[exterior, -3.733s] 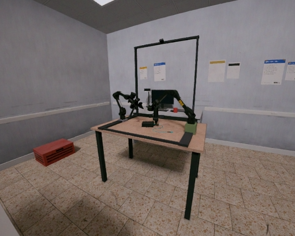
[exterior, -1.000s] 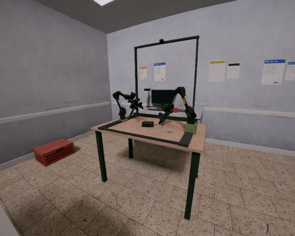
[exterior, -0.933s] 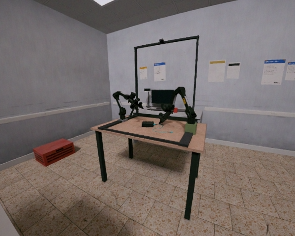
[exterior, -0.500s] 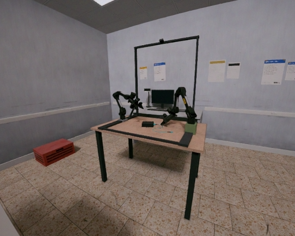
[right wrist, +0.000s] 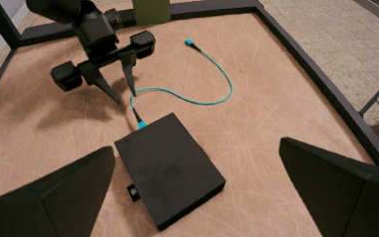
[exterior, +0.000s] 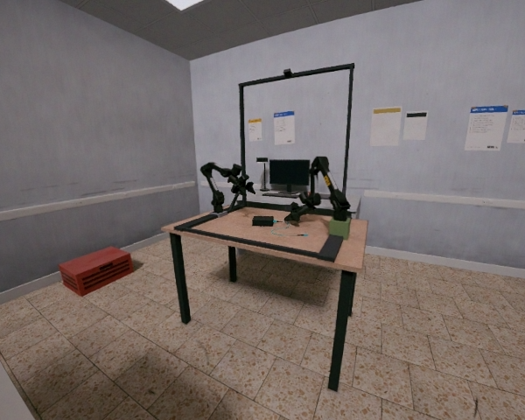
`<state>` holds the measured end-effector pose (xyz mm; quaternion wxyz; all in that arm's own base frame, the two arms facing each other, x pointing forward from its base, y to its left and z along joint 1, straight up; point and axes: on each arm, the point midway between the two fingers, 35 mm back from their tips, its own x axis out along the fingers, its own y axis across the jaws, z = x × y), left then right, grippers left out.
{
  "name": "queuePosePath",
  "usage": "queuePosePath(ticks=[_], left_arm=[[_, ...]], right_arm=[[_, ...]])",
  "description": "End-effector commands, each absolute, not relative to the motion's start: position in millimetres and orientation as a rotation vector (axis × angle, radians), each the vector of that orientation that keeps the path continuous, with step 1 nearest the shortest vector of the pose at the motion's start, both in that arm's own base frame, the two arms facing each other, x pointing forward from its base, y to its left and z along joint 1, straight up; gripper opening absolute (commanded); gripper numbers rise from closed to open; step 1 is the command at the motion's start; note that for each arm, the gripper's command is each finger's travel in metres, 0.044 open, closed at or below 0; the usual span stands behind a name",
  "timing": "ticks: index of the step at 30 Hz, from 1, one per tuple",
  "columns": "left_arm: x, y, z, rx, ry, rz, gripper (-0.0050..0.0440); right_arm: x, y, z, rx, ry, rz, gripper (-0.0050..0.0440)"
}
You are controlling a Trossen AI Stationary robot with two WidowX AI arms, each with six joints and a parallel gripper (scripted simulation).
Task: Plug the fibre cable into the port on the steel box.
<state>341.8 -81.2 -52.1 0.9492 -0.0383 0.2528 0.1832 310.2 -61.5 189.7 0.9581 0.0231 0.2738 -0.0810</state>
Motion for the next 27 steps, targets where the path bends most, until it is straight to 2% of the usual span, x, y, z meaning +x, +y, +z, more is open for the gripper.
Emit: queuePosePath(ticks=[1,12,24,26,27], left_arm=[[342.2,-79.2,-51.1,-0.093,0.491,0.377,0.0136],[370.0,-72.4,-62.1,-0.100,0.484,0.368,0.0136],[378.5,-69.0,-66.9,-0.100,0.483,0.368,0.0136],[378.2,-69.4,-67.0,-0.099,0.484,0.367,0.0096],[377.4,-69.4,-67.3,-0.098,0.486,0.367,0.0096]], right_arm=[[311.0,-61.0,197.2,0.043,0.536,-0.161,0.0440],[311.0,-61.0,197.2,0.043,0.536,-0.161,0.0440],[311.0,-61.0,197.2,0.043,0.536,-0.161,0.0440],[311.0,-61.0,197.2,0.043,0.536,-0.161,0.0440],[311.0,-61.0,197.2,0.043,0.536,-0.161,0.0440]])
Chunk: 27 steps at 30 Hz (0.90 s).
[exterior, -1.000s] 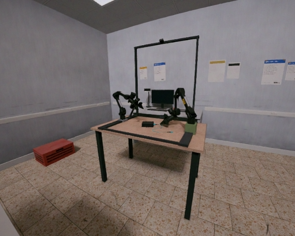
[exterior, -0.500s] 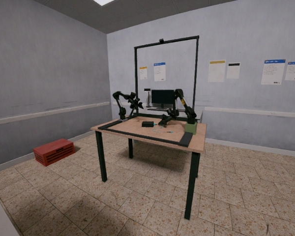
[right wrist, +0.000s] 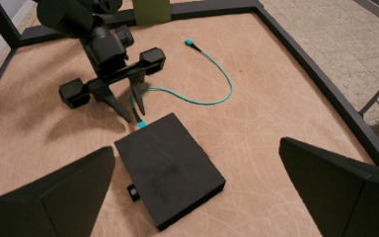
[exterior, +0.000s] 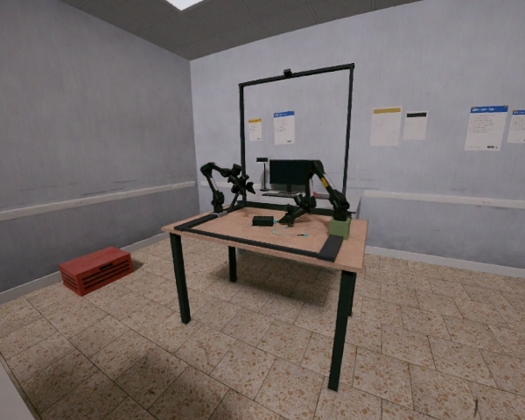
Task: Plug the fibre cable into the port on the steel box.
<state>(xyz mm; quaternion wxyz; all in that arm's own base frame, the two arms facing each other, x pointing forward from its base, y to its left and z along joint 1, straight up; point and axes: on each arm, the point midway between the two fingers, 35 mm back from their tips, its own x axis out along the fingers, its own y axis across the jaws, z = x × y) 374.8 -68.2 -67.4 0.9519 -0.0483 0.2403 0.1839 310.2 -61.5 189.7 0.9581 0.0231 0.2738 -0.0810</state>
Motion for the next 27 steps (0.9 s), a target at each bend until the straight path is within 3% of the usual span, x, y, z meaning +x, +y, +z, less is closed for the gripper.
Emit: queuePosePath(ticks=[1,16,27], left_arm=[[377.0,-69.3,-67.6,-0.097,0.487,0.367,0.0076],[377.7,-69.5,-63.8,-0.104,0.478,0.369,0.0003],[377.7,-69.5,-63.8,-0.104,0.478,0.369,-0.0002]], right_arm=[[311.0,-61.0,197.2,0.043,0.536,-0.161,0.0440],[311.0,-61.0,197.2,0.043,0.536,-0.161,0.0440],[311.0,-61.0,197.2,0.043,0.536,-0.161,0.0440]])
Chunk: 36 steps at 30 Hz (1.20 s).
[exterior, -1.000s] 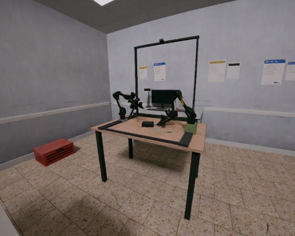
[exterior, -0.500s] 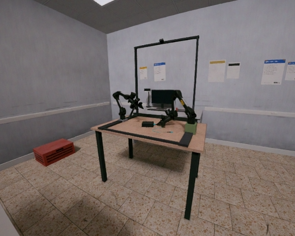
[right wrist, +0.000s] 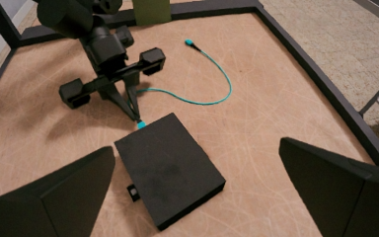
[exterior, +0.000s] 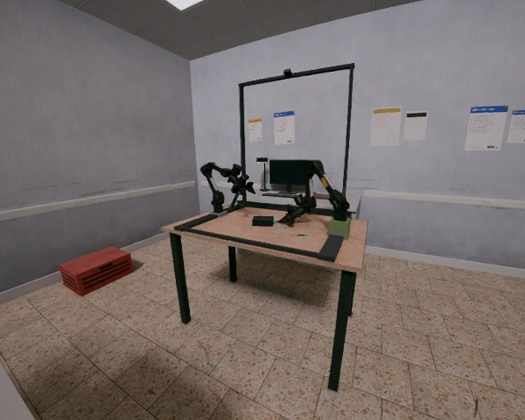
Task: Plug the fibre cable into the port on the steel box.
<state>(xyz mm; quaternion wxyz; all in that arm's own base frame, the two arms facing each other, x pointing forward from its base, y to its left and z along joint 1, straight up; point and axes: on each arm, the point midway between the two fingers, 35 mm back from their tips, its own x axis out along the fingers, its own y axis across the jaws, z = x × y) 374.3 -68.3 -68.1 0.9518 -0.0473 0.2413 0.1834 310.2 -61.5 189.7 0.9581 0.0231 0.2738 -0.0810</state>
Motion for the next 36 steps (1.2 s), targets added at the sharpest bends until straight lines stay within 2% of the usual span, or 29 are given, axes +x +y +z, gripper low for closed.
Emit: queuePosePath(ticks=[1,7,15,36], left_arm=[[377.7,-69.5,-63.8,-0.104,0.478,0.369,-0.0003],[385.6,-68.5,-54.7,-0.112,0.466,0.365,-0.0005],[393.3,-64.2,-47.4,-0.111,0.465,0.365,-0.0050],[414.3,-47.7,-23.1,-0.106,0.464,0.370,-0.0050]], right_arm=[[311.0,-61.0,197.2,0.043,0.536,-0.161,0.0440],[311.0,-61.0,197.2,0.043,0.536,-0.161,0.0440],[311.0,-61.0,197.2,0.043,0.536,-0.161,0.0440],[311.0,-61.0,197.2,0.043,0.536,-0.161,0.0440]])
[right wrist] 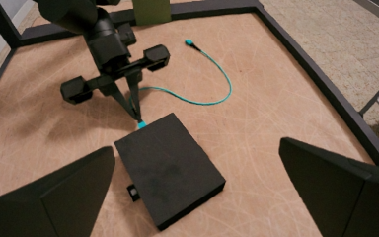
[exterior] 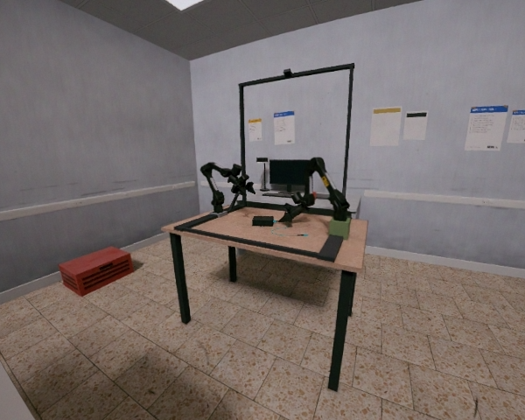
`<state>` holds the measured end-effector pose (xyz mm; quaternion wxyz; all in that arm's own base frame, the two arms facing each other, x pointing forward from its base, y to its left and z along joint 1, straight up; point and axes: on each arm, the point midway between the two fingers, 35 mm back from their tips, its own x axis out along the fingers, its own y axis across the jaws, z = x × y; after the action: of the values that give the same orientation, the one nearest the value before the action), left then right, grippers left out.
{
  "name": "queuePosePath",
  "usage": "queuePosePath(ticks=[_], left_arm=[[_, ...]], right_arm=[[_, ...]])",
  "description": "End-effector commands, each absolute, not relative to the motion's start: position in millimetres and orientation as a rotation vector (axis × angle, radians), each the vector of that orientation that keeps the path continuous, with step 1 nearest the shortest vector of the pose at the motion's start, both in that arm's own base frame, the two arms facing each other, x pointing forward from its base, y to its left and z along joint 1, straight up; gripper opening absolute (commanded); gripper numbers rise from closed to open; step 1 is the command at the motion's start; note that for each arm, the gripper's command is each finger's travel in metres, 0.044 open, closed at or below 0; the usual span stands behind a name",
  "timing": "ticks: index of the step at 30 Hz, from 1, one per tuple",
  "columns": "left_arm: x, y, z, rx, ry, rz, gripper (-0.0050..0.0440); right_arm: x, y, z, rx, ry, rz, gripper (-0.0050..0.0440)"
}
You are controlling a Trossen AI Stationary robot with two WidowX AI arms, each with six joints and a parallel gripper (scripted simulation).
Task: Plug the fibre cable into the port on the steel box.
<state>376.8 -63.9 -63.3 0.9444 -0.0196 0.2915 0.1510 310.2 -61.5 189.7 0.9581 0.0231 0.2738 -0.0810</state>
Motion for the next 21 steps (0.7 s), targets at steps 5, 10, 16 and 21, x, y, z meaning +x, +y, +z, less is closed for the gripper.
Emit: queuePosePath(ticks=[5,10,16,21], left_arm=[[413.2,-47.6,-29.1,-0.101,0.474,0.371,-0.0050],[413.3,-52.3,-58.4,-0.102,0.483,0.376,-0.0050],[413.4,-53.4,-65.7,-0.100,0.483,0.375,-0.0050],[413.4,-53.4,-65.7,-0.100,0.483,0.375,-0.0050]], right_arm=[[311.0,-61.0,197.2,0.043,0.536,-0.161,0.0440],[311.0,-61.0,197.2,0.043,0.536,-0.161,0.0440],[311.0,-61.0,197.2,0.043,0.536,-0.161,0.0440],[311.0,-61.0,197.2,0.043,0.536,-0.161,0.0440]])
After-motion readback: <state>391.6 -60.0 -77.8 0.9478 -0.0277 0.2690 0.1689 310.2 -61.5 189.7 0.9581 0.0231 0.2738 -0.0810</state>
